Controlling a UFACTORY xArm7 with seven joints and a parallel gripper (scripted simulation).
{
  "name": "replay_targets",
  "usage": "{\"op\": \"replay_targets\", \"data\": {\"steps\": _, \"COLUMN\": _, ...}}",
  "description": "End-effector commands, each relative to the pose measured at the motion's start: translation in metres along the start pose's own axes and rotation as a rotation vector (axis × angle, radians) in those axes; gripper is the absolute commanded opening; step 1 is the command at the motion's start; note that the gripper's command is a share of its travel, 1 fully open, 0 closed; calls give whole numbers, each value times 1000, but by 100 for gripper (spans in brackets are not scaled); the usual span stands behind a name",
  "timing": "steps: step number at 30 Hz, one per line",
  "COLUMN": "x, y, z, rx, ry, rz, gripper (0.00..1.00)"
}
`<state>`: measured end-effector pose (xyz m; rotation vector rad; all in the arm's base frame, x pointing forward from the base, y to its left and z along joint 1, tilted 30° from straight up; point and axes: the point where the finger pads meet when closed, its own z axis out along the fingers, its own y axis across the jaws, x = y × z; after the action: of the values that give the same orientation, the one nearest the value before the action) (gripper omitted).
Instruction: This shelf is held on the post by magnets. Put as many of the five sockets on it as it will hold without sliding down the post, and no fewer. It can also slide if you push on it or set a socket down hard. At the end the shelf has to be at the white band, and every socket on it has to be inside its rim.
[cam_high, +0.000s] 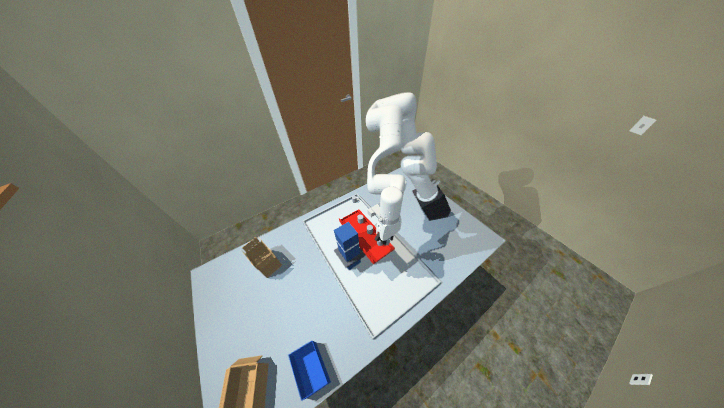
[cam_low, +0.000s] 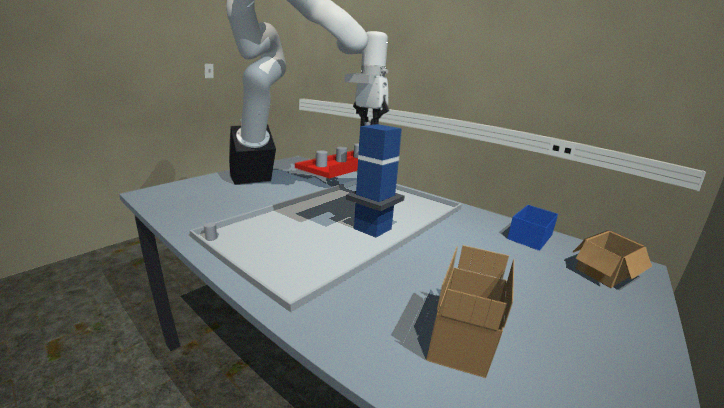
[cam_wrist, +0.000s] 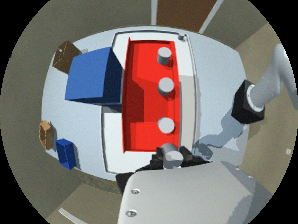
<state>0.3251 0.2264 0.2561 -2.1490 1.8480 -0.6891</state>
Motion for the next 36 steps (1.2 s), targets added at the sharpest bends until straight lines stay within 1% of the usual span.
{"op": "replay_targets", "data": {"steps": 1, "x": -1, "y": -1, "z": 6, "rx": 3, "ry": -2, "rz": 0, "gripper": 0}}
{"op": "replay_targets", "data": {"steps": 6, "x": -1, "y": -1, "z": 21, "rx": 3, "ry": -2, "rz": 0, "gripper": 0}}
{"op": "replay_targets", "data": {"steps": 12, "x": -1, "y": -1, "z": 27, "rx": 3, "ry": -2, "rz": 0, "gripper": 0}}
{"op": "replay_targets", "data": {"steps": 19, "x": -1, "y": -1, "z": 28, "rx": 3, "ry": -2, "rz": 0, "gripper": 0}}
{"op": "replay_targets", "data": {"steps": 23, "x": -1, "y": -1, "z": 38, "rx": 3, "ry": -2, "rz": 0, "gripper": 0}}
{"op": "replay_targets", "data": {"steps": 27, "x": -1, "y": -1, "z": 42, "rx": 3, "ry": -2, "rz": 0, "gripper": 0}}
{"op": "replay_targets", "data": {"steps": 36, "x": -1, "y": -1, "z": 44, "rx": 3, "ry": -2, "rz": 0, "gripper": 0}}
